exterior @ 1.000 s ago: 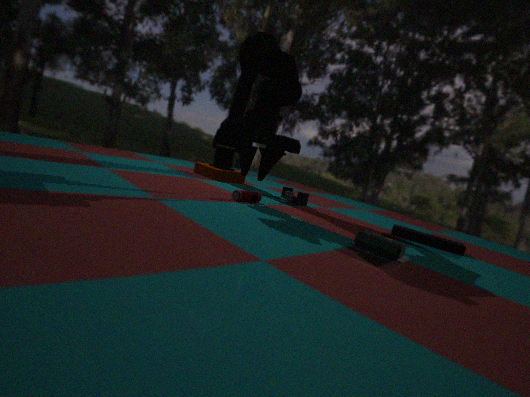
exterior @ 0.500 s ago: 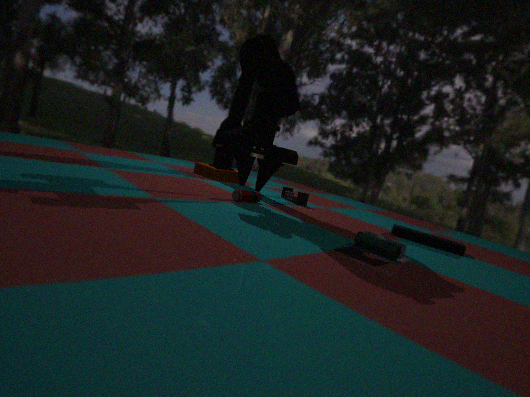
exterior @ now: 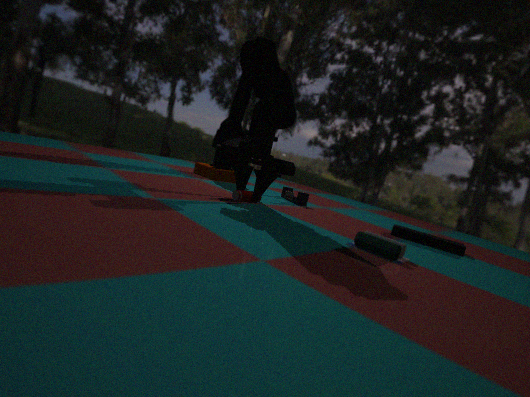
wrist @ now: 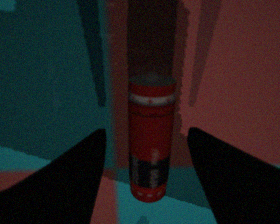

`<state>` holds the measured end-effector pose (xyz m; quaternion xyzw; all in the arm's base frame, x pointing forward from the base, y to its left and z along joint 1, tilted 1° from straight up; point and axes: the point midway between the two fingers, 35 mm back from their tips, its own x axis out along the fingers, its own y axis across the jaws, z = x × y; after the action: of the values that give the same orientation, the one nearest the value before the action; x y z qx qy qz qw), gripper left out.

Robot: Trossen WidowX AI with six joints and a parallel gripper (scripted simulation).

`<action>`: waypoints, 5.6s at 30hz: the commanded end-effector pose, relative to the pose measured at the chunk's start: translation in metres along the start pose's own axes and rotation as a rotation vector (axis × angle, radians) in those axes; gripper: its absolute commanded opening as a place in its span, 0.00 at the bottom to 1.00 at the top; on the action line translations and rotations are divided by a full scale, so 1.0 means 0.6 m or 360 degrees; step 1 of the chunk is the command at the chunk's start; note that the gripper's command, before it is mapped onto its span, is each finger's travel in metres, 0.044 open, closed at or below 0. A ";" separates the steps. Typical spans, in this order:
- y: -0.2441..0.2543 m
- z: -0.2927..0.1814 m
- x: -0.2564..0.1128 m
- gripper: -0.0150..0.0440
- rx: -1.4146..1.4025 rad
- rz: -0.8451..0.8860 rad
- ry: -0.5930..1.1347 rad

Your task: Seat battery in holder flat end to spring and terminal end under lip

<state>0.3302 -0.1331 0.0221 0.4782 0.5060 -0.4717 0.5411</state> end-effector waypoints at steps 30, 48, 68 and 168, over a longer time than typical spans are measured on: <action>0.007 -0.052 -0.085 0.38 -0.0226 0.0001 0.0007; -0.020 -0.281 -0.115 0.38 -0.1361 0.0015 0.0031; -0.053 -0.359 -0.107 0.38 -0.1809 0.0083 -0.0047; -0.089 -0.378 -0.016 0.38 -0.1795 0.0324 -0.0535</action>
<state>0.2572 0.0873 0.0266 0.0869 0.5162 -0.1494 0.8388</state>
